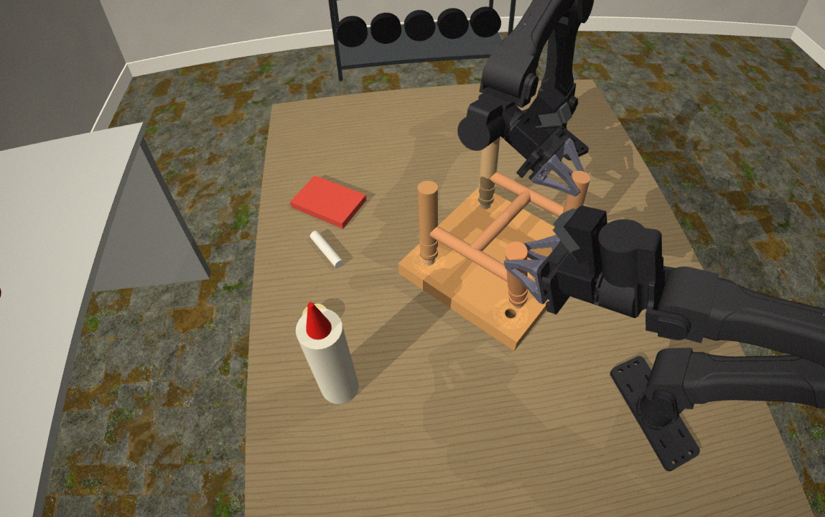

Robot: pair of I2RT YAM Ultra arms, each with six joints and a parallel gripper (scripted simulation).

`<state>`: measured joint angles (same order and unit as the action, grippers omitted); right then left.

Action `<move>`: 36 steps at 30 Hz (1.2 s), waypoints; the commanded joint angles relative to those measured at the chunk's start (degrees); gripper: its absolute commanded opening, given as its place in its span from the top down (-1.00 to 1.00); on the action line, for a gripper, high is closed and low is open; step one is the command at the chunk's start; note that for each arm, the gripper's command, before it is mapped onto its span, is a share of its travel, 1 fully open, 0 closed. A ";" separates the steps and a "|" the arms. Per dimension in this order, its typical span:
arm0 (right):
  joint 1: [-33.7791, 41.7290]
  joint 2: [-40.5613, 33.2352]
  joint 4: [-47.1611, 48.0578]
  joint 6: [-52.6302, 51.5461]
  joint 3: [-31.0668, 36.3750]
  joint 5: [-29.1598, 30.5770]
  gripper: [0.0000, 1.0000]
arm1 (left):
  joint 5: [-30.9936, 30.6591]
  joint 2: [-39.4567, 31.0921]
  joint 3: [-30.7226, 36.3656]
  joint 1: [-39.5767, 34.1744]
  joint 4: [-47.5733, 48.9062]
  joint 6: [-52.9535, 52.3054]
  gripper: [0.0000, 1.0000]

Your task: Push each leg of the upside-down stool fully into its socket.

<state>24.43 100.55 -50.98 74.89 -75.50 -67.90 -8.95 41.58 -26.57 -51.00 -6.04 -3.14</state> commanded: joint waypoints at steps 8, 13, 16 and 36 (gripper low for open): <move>-1.61 0.71 4.79 0.19 -2.53 0.24 0.45 | -5.54 -0.70 0.33 -1.52 -0.58 -1.25 0.45; -1.81 0.76 5.28 0.30 -2.72 0.45 0.45 | -6.52 -0.86 0.43 -1.71 -0.71 -1.34 0.45; -1.94 0.77 5.65 0.34 -2.88 0.73 0.45 | -7.28 -0.98 0.50 -1.84 -0.81 -1.37 0.45; -2.76 0.85 7.58 0.83 -3.98 2.25 0.45 | -10.65 -1.49 0.65 -3.35 -1.84 -0.55 0.45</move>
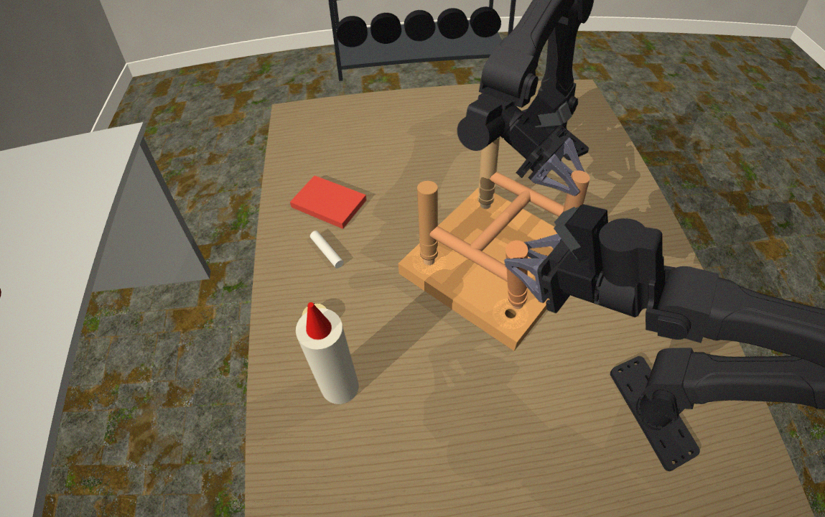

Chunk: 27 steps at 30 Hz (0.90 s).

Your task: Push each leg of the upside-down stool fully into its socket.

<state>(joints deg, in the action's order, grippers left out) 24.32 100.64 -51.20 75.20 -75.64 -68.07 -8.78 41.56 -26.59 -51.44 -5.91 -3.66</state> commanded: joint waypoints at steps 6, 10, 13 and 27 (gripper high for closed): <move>-2.87 0.82 8.23 0.84 -4.15 2.77 0.45 | -12.17 -1.71 0.74 -3.23 -2.16 -0.14 0.45; -2.99 0.85 8.63 0.88 -4.32 2.97 0.45 | -11.66 -1.89 0.92 -4.18 -2.15 0.29 0.45; -3.10 0.89 8.96 1.00 -4.52 3.22 0.45 | -10.84 -2.04 1.15 -5.66 -2.01 0.92 0.45; -0.54 -0.26 0.76 -0.36 -1.14 -1.51 0.45 | 9.25 -0.90 0.24 -7.50 1.07 -1.08 -0.38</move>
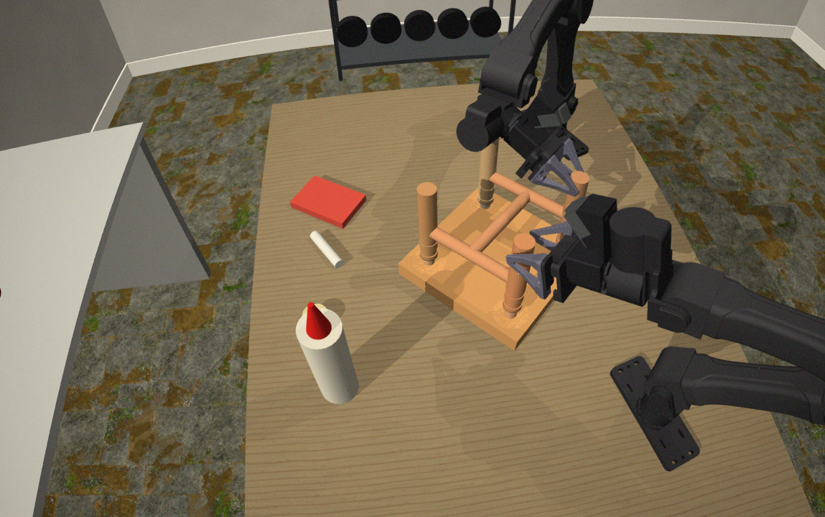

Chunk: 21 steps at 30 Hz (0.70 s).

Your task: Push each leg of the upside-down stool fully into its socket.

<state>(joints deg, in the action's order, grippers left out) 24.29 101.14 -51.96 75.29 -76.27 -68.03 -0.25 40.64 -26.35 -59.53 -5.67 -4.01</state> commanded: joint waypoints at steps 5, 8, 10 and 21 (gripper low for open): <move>-0.52 -0.76 1.53 -0.45 -0.50 -1.55 0.45 | 0.71 -1.30 0.02 0.01 0.13 -0.73 -0.38; -0.52 -0.76 1.53 -0.45 -0.50 -1.55 0.45 | 0.59 -1.30 0.02 0.00 0.14 -0.74 -0.38; -0.52 -0.76 1.53 -0.45 -0.50 -1.55 0.45 | 0.59 -1.30 0.02 0.01 0.14 -0.61 -0.38; -0.52 -0.76 1.53 -0.45 -0.50 -1.55 0.45 | 0.58 -0.32 -3.69 0.00 -2.83 -0.61 -0.38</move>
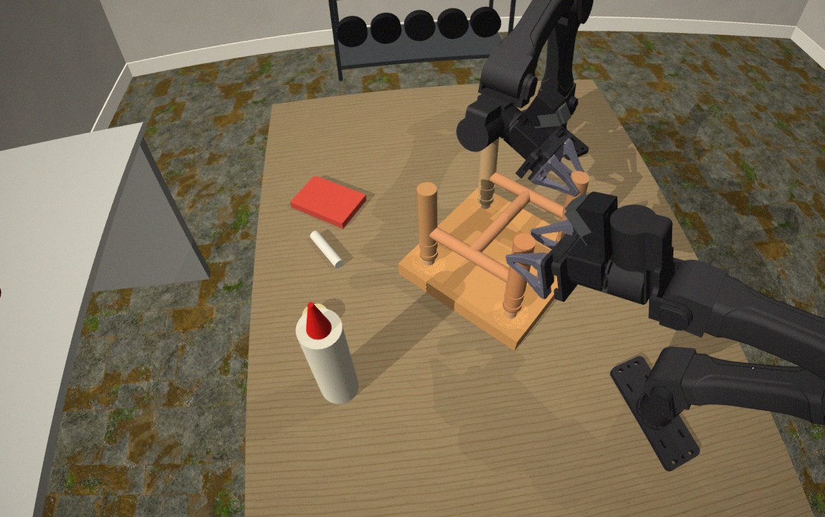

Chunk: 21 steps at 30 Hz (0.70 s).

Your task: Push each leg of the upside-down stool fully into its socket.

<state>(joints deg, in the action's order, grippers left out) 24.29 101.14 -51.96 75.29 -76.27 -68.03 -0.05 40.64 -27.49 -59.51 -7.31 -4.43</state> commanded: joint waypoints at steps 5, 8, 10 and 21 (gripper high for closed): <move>-0.52 -0.76 1.53 -0.45 -0.50 -1.55 0.45 | 0.39 -0.37 -2.47 -0.02 -0.05 -0.19 -0.38; -0.52 -0.76 1.53 -0.45 -0.50 -1.55 0.45 | 0.39 -0.48 -5.18 -0.03 -2.56 -0.19 -0.38; -0.52 -0.76 1.53 -0.45 -0.50 -1.55 0.45 | 0.39 -0.48 -5.18 -0.03 -2.56 -0.19 -0.38; -0.52 -0.76 1.53 -0.45 -0.50 -1.55 0.45 | 0.37 -0.04 -9.00 -0.01 -6.83 -0.20 -0.38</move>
<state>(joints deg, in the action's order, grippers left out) 24.29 101.14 -51.96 75.29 -76.27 -68.03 -0.05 41.54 -38.11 -59.51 -14.33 -4.43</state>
